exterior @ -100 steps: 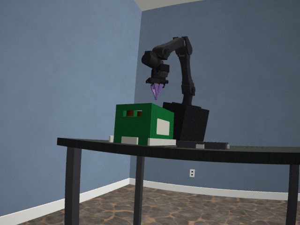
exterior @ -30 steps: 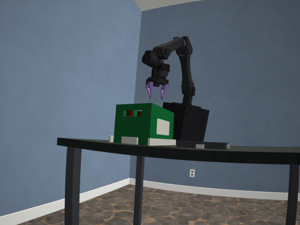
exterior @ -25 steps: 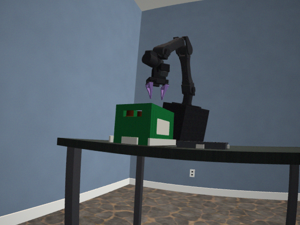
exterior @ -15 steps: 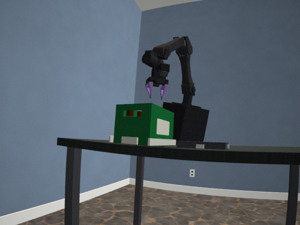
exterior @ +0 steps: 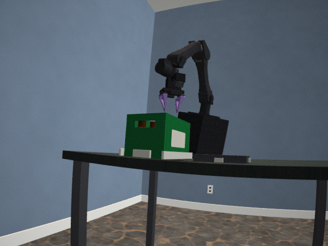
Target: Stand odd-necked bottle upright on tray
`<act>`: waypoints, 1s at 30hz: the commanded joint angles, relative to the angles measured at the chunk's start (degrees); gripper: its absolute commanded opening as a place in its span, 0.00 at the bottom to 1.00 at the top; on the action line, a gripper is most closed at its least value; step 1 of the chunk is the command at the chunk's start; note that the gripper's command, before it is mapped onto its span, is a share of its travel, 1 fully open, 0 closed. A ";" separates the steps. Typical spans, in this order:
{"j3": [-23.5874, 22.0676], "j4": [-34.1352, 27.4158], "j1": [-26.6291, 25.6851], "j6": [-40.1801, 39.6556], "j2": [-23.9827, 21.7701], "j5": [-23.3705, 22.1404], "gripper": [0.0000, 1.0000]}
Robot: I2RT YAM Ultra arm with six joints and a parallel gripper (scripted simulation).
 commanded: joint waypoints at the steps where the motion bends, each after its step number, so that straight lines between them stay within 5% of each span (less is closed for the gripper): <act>1: -1.66 2.25 0.36 0.56 0.54 -0.31 0.61; 30: -2.67 6.67 0.81 1.23 1.41 -0.18 0.61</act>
